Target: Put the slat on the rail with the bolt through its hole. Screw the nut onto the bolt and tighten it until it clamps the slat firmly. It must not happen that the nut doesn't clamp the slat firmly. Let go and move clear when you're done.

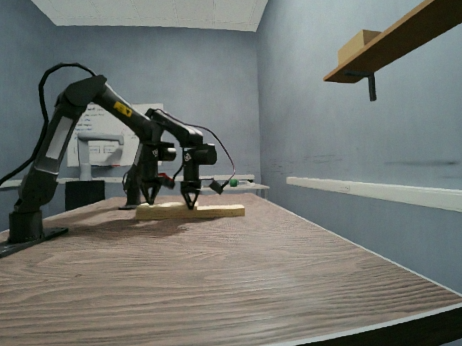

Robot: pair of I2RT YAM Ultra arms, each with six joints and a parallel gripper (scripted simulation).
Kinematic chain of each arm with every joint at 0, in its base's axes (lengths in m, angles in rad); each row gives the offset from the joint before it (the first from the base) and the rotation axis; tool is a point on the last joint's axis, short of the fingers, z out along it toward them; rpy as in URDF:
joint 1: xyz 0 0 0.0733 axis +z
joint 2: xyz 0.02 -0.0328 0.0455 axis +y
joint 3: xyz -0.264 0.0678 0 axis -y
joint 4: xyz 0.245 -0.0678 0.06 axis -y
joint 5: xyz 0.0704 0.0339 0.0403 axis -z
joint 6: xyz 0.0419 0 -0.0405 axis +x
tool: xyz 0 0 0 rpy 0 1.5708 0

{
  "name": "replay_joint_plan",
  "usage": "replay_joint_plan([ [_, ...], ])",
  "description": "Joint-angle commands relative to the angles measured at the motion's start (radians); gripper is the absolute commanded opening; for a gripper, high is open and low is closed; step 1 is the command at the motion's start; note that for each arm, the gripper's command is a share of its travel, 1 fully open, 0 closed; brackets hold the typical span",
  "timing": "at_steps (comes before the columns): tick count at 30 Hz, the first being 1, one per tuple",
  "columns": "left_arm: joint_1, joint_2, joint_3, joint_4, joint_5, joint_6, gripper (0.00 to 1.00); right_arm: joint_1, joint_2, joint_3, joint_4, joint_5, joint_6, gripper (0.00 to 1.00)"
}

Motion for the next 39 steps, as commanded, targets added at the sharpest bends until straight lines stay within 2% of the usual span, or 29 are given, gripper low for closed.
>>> replay_joint_plan([
  [1, 0.0, -0.008, 0.004, 0.001, -0.001, 0.001, 0.72, -0.005, -0.008, 0.002, 0.0, 0.001, 0.167, 0.11],
  [15, 0.0, -0.008, 0.004, 0.001, -0.001, 0.001, 0.72, -0.008, -0.008, 0.001, 0.001, -0.004, 0.71, 0.11],
  [17, 0.0, -0.008, 0.004, 0.001, -0.001, 0.001, 0.72, -0.008, -0.008, 0.001, 0.001, -0.004, 0.71, 0.11],
  [32, 0.0, -0.008, 0.004, 0.001, -0.001, 0.001, 0.72, -0.009, -0.008, 0.0, 0.002, -0.006, 1.302, 0.11],
  [34, 0.0, -0.008, 0.004, 0.001, -0.001, 0.001, 0.72, -0.009, -0.008, 0.0, 0.002, -0.006, 1.302, 0.11],
  [39, 0.0, -0.008, 0.004, 0.001, -0.001, 0.001, 0.72, -0.008, -0.008, 0.0, 0.002, -0.005, 1.504, 0.11],
])
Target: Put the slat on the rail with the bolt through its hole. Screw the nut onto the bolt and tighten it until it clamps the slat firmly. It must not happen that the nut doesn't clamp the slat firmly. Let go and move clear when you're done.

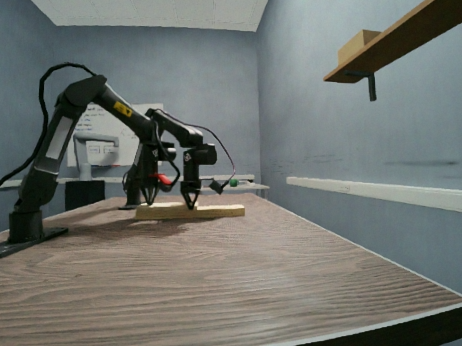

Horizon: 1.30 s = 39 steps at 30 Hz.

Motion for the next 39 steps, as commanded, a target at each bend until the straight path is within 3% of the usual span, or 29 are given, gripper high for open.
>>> replay_joint_plan([
  [1, 0.0, -0.008, 0.004, 0.001, -0.001, 0.001, 0.72, -0.009, -0.008, 0.0, 0.0, 0.0, 0.199, 0.11],
  [8, 0.0, -0.008, 0.004, 0.001, -0.001, 0.001, 0.72, -0.008, -0.008, 0.0, 0.0, 0.002, 0.422, 0.11],
  [39, 0.0, -0.008, 0.004, 0.001, -0.001, 0.001, 0.72, -0.005, -0.008, 0.0, 0.0, 0.007, 0.436, 0.11],
])
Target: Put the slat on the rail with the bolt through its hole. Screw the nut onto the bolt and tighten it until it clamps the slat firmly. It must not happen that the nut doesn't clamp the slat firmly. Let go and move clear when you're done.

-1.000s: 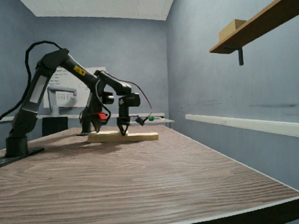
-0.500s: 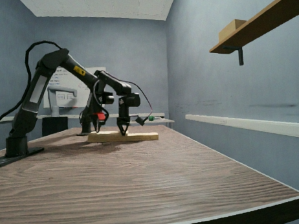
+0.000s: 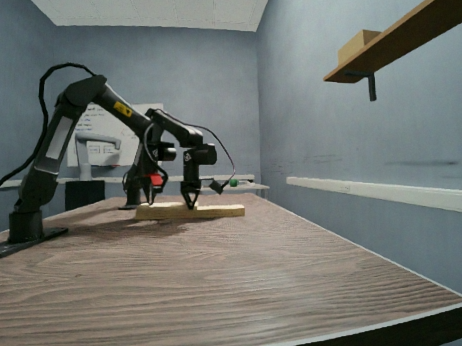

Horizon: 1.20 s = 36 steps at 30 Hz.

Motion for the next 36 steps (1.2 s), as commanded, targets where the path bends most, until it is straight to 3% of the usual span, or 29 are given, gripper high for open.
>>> replay_joint_plan([
  [1, 0.0, -0.008, 0.004, 0.001, -0.001, 0.001, 0.72, -0.005, -0.008, 0.0, -0.004, 0.006, 0.013, 0.11],
  [12, 0.0, -0.008, 0.004, 0.001, -0.001, 0.001, 0.72, -0.006, -0.009, 0.0, -0.005, 0.007, 0.013, 0.11],
  [14, 0.0, -0.008, 0.004, 0.001, -0.001, 0.001, 0.72, 0.0, -0.007, 0.004, 0.0, 0.0, 0.0, 0.34],
  [28, 0.0, -0.008, 0.004, 0.001, -0.001, 0.001, 0.72, 0.0, -0.007, 0.004, 0.0, 0.0, -0.013, 0.34],
  [36, 0.0, -0.008, 0.004, 0.001, -0.001, 0.001, 0.72, 0.005, -0.008, 0.007, -0.004, 0.012, -0.468, 0.34],
])
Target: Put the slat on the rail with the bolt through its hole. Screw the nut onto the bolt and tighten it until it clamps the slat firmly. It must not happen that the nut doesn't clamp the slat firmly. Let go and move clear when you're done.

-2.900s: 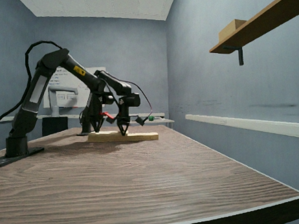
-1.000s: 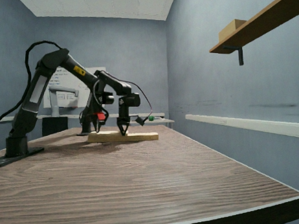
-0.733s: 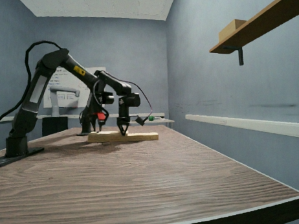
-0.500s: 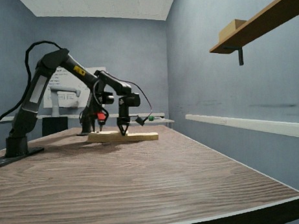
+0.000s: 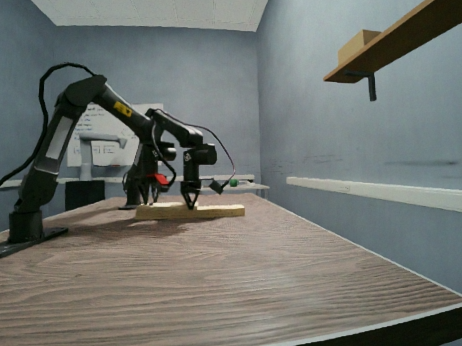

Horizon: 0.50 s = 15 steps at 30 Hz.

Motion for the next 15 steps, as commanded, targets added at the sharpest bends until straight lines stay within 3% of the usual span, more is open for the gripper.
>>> replay_joint_plan([
  [1, 0.0, -0.008, 0.004, 0.001, -0.001, 0.001, 0.72, 0.005, -0.008, 0.007, -0.004, 0.012, -0.249, 0.34],
  [5, 0.0, -0.008, 0.004, 0.001, -0.001, 0.001, 0.72, 0.005, -0.008, 0.008, -0.005, 0.012, -0.339, 0.34],
  [6, 0.0, -0.008, 0.004, 0.001, -0.001, 0.001, 0.72, 0.005, -0.009, 0.008, -0.006, 0.013, -0.454, 0.34],
  [15, 0.0, -0.008, 0.004, 0.001, -0.001, 0.001, 0.72, 0.005, -0.01, 0.01, -0.009, 0.014, -0.856, 0.34],
])
